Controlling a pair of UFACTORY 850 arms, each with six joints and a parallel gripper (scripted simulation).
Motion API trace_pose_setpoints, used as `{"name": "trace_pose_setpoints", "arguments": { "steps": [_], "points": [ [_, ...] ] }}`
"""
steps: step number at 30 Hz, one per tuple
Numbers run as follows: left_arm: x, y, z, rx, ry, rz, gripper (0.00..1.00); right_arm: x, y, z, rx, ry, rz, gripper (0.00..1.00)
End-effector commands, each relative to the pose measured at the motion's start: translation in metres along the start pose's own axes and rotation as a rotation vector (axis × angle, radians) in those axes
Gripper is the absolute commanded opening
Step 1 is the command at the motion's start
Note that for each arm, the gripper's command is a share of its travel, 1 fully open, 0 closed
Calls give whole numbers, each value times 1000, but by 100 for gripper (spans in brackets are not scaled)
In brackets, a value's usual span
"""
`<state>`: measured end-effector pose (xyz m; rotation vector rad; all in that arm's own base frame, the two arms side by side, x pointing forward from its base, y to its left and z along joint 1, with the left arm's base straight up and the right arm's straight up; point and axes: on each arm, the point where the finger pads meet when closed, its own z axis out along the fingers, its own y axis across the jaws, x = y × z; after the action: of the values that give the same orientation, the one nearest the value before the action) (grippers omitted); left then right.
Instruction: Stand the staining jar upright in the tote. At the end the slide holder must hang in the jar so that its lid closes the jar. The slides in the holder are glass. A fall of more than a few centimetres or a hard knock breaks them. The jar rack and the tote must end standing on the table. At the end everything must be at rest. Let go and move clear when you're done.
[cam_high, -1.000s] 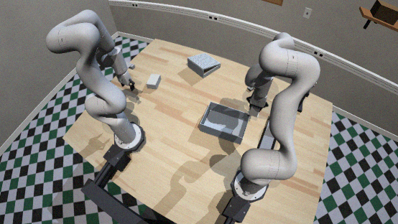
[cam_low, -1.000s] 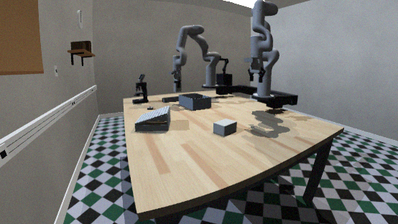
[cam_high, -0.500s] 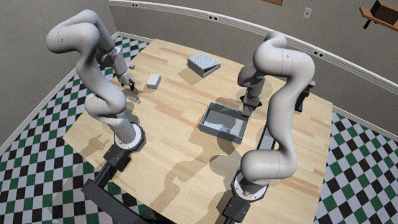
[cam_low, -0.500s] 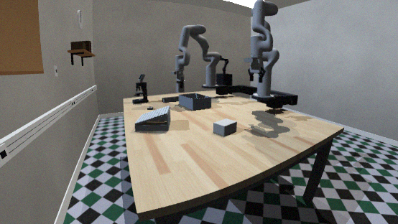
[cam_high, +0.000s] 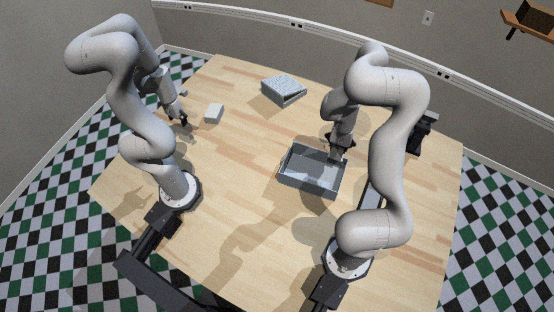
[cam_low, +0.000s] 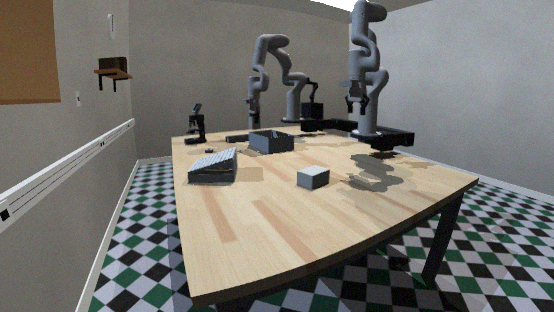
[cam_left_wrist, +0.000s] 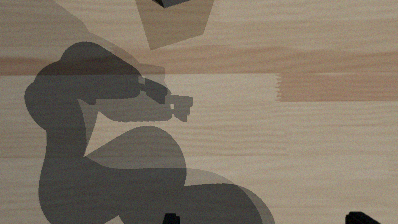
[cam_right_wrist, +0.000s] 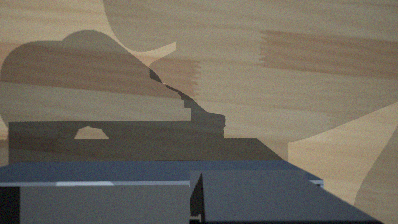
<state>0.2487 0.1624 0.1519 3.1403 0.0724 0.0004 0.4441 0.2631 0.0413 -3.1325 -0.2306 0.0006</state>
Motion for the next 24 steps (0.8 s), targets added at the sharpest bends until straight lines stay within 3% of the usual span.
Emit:
{"name": "trace_pose_setpoints", "arguments": {
  "steps": [1,24],
  "points": [
    [1,0,0,1,1,0,100,-1,-10,-1,0,2,0,0],
    [1,0,0,1,1,0,100,-17,-72,-1,0,2,0,0]
  ]
}}
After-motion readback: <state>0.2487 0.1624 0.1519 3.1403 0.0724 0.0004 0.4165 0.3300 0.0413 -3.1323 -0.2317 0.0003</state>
